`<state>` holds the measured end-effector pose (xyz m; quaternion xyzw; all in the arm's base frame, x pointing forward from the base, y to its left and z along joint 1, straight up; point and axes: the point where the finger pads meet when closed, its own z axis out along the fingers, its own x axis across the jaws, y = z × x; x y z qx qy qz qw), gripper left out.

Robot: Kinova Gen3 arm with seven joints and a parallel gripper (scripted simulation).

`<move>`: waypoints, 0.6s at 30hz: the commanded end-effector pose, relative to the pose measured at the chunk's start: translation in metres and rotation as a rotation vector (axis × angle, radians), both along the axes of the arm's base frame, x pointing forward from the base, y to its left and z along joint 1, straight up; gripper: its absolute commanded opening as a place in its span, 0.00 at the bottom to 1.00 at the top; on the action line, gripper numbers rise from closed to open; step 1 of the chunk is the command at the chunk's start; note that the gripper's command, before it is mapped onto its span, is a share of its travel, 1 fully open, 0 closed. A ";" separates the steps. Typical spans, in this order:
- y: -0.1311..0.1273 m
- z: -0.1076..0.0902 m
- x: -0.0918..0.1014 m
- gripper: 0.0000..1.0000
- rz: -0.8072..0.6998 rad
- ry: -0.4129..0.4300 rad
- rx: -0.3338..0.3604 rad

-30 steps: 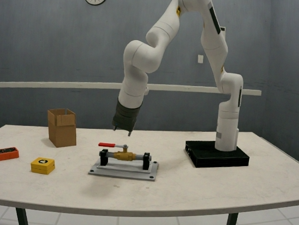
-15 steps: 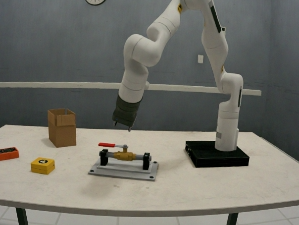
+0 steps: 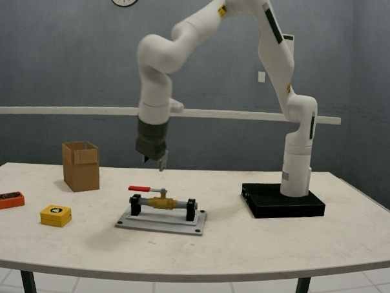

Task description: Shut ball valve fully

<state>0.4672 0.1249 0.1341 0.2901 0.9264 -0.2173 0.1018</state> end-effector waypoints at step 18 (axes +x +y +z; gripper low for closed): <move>-0.007 0.002 0.055 1.00 -1.057 -0.202 0.433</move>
